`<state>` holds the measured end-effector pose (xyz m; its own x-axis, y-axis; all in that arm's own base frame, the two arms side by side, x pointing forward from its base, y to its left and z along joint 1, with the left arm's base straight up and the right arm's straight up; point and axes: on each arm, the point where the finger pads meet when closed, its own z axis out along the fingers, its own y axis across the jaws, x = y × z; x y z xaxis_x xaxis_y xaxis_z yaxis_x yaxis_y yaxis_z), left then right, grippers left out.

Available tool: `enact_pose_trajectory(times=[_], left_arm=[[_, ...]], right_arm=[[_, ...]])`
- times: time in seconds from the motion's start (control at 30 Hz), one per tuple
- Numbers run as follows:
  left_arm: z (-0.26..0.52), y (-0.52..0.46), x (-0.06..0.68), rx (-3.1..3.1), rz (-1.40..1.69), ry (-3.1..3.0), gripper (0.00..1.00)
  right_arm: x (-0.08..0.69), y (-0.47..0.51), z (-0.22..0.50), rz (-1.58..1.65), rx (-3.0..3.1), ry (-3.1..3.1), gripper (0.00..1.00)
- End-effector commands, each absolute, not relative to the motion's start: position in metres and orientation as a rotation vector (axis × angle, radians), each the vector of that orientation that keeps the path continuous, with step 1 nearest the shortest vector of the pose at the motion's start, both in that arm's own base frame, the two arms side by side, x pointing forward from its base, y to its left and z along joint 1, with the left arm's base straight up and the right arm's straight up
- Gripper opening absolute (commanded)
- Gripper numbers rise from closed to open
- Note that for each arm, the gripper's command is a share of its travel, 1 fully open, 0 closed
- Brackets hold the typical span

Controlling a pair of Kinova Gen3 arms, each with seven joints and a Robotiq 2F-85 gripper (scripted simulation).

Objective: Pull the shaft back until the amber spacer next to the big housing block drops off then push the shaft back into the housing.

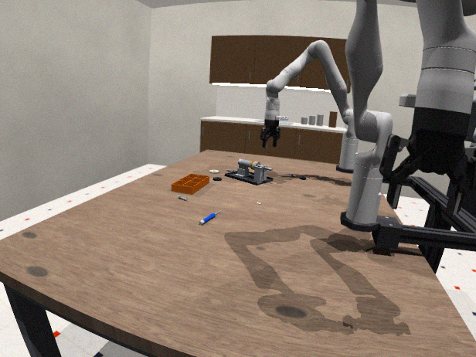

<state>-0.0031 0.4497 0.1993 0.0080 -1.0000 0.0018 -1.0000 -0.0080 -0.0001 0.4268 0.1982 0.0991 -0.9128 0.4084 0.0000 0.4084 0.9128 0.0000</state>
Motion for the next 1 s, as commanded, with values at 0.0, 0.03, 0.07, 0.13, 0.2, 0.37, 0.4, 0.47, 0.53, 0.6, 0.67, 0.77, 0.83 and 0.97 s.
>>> enact_pose_trajectory(times=[0.0,0.03,0.07,0.13,0.2,0.37,0.4,0.47,0.53,0.6,0.67,0.77,0.83,0.97], left_arm=[[0.2000,0.4500,-0.0037,2.231,0.000,-2.212,1.000],[0.2000,0.4500,-0.0037,2.231,0.000,-2.212,1.000],[0.2000,0.4500,-0.0037,2.231,0.000,-2.212,1.000],[0.2000,0.4500,-0.0037,2.231,0.000,-2.212,1.000],[0.2000,0.4500,-0.0037,2.231,0.000,-2.212,1.000],[0.2000,0.4500,-0.0037,2.231,0.000,-2.212,1.000],[0.2000,0.4500,-0.0037,2.231,0.000,-2.212,1.000],[0.2000,0.4500,-0.0037,2.231,0.000,-2.212,1.000],[0.2000,0.4500,-0.0037,2.231,0.000,-2.212,1.000],[0.2000,0.4500,-0.0037,2.231,0.000,-2.212,1.000],[0.2000,0.4500,-0.0037,2.231,0.000,-2.212,1.000],[0.2000,0.4500,-0.0037,2.231,0.000,-2.212,1.000],[0.2000,0.4500,-0.0037,2.231,0.000,-2.212,1.000],[0.2000,0.4500,-0.0037,2.231,0.000,-2.212,1.000]], right_arm=[[0.4273,0.1985,0.1000,0.002,0.656,3.071,1.000],[0.4273,0.1985,0.1000,0.002,0.656,3.071,1.000],[0.4273,0.1985,0.1000,0.002,0.656,3.071,1.000],[0.4273,0.1985,0.1000,0.002,0.656,3.071,1.000],[0.4273,0.1985,0.1000,0.002,0.656,3.071,1.000],[0.4273,0.1985,0.1000,0.002,0.656,3.071,1.000],[0.4273,0.1985,0.1000,0.002,0.656,3.071,0.436],[0.4273,0.1985,0.1000,0.002,0.656,3.071,0.436],[0.4273,0.1985,0.1000,0.002,0.656,3.071,0.436],[0.4273,0.1985,0.1000,0.002,0.656,3.071,0.436],[0.4273,0.1985,0.1000,0.002,0.656,3.071,0.436],[0.4273,0.1985,0.1000,0.002,0.656,3.071,0.436],[0.4273,0.1985,0.1000,0.002,0.656,3.071,0.436],[0.4273,0.1985,0.1000,0.002,0.656,3.071,0.436]])
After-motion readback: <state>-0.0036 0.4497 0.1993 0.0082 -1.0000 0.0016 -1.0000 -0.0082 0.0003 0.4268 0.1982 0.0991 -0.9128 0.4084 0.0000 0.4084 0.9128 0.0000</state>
